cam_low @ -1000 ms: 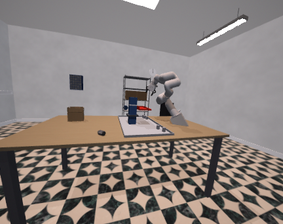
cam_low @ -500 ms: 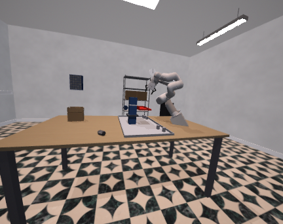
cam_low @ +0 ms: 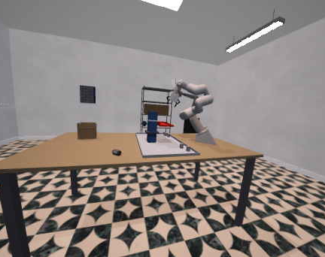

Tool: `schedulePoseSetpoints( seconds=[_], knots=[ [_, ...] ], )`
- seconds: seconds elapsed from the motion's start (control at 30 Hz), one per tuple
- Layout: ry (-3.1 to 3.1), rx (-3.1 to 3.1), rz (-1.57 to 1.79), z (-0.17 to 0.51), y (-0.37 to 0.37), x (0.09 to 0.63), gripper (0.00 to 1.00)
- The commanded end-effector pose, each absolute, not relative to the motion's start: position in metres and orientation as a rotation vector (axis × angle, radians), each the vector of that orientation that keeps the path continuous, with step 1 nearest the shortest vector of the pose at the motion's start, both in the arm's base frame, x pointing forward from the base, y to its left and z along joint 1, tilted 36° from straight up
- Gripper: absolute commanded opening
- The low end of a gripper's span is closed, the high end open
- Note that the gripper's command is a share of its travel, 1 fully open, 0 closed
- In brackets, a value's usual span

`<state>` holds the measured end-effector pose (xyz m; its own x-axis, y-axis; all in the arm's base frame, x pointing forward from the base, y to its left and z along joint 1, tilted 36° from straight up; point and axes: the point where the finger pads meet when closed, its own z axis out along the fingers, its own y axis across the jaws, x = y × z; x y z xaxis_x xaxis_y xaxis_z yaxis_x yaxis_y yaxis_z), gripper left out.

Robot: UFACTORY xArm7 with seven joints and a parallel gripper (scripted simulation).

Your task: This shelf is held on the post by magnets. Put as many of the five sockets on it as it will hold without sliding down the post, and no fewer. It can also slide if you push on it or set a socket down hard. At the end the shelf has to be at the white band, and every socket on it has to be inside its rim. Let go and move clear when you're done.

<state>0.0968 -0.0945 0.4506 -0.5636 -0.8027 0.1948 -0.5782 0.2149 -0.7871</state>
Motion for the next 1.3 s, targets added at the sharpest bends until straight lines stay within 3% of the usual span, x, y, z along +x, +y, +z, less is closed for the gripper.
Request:
schedulePoseSetpoints(
  seconds=[0.0, 0.2, 0.27, 1.27],
  knots=[
    [2.233, -1.311, -1.266, 0.451, -0.092, 0.098, 1.00],
    [2.233, -1.311, -1.266, 0.451, -0.092, 0.098, 1.00],
    [2.224, -1.480, -1.208, 0.437, -0.046, 0.112, 1.00],
    [2.218, -1.679, -1.115, 0.411, 0.012, 0.126, 1.00]
  ],
)
